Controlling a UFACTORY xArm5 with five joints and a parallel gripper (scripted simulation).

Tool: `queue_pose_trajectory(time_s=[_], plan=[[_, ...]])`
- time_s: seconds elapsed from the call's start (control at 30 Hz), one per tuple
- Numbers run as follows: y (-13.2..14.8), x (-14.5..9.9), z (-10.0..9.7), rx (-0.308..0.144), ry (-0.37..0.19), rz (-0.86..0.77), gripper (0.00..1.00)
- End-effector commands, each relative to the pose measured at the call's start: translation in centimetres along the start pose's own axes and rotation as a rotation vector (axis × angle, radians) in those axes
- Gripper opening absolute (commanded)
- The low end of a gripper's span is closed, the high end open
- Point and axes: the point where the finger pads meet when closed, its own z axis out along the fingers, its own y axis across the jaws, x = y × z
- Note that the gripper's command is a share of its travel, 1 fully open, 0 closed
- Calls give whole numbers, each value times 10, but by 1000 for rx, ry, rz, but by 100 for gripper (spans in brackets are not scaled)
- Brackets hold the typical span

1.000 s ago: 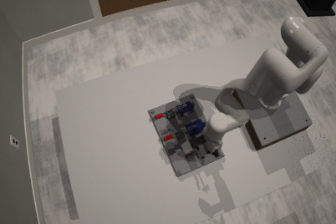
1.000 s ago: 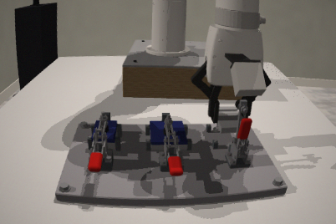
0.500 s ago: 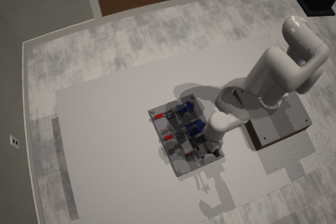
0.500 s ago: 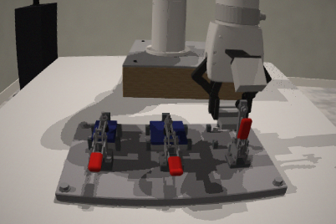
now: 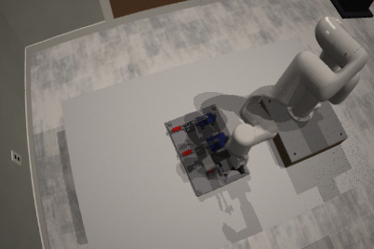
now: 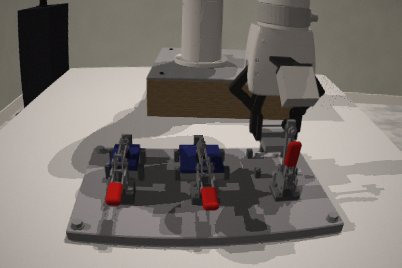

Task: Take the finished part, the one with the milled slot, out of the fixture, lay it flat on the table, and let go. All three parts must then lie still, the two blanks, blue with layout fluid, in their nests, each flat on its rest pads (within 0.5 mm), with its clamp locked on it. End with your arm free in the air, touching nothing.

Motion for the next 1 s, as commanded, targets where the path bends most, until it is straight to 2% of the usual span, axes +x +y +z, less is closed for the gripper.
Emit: queue_pose_trajectory(time_s=[0.0, 0.5, 0.97], plan=[[0, 0, -7, 1, 4, 0, 0], [0, -5, -30, 1, 4, 0, 0], [0, -6, -32, 1, 4, 0, 0]])
